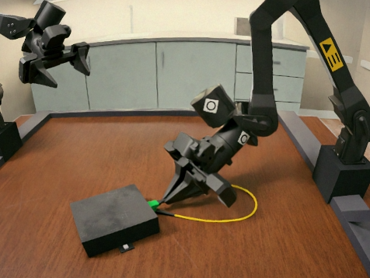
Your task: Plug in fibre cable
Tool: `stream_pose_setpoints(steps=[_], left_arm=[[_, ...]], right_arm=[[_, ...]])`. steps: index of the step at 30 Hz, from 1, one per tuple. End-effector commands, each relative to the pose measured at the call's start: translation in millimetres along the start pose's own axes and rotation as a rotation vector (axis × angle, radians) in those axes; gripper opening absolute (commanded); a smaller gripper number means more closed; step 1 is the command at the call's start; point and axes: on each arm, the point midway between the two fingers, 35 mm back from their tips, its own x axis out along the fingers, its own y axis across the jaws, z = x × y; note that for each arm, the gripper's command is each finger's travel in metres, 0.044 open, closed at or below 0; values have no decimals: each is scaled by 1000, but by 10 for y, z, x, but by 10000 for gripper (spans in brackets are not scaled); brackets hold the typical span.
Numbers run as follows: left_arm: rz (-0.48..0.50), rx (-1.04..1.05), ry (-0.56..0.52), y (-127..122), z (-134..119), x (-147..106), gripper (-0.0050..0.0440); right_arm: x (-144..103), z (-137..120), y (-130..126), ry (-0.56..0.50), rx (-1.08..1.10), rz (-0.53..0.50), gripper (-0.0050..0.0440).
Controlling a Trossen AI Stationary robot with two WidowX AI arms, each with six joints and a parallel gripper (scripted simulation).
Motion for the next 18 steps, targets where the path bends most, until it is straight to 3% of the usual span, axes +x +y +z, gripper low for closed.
stream_pose_setpoints(steps=[1,18], left_arm=[[4,8,-11,10,51,-19,440],[4,8,-11,10,51,-19,440]], right_arm=[[92,370,-9,-69,-62,11,-50],[146,572,38,-72,-63,11,-50]])
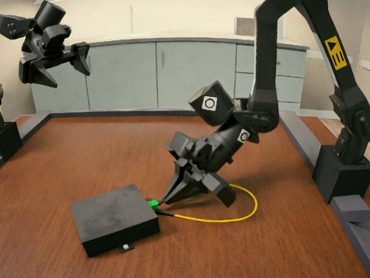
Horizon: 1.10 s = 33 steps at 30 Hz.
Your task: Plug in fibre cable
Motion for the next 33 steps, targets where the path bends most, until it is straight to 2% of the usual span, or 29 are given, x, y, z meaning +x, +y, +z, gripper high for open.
stream_pose_setpoints(steps=[1,9,20,21,25,33], left_arm=[[4,8,-11,10,51,-19,440],[4,8,-11,10,51,-19,440],[4,8,-11,10,51,-19,440],[4,8,-11,10,51,-19,440],[4,8,-11,10,51,-19,440],[4,8,-11,10,51,-19,440]], right_arm=[[115,548,43,-126,-102,39,-50],[318,213,-25,-109,-97,46,-50],[323,202,-32,-106,-96,43,-50],[323,202,-32,-106,-96,43,24],[278,230,-41,-117,-103,40,116],[207,175,-36,-109,-95,43,116]])
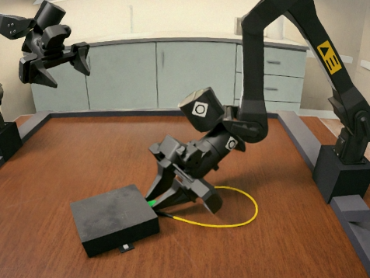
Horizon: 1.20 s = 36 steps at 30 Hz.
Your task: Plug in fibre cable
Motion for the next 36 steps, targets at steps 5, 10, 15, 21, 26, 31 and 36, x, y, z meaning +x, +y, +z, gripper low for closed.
stream_pose_setpoints(steps=[5,10,15,21,26,31,36], left_arm=[[4,8,-11,10,51,-19,440],[4,8,-11,10,51,-19,440],[4,8,-11,10,51,-19,440],[4,8,-11,10,51,-19,440],[4,8,-11,10,51,-19,440],[4,8,-11,10,51,-19,440],[4,8,-11,10,51,-19,440]], right_arm=[[-158,59,-12,-11,-12,-4,116],[-298,53,-10,-10,-12,-4,140],[-346,28,-7,-6,-9,-12,212],[-552,-88,16,18,7,-48,356],[-584,-107,27,21,11,-51,440],[-560,-125,33,25,18,-45,440],[-560,-125,33,25,18,-45,440]])
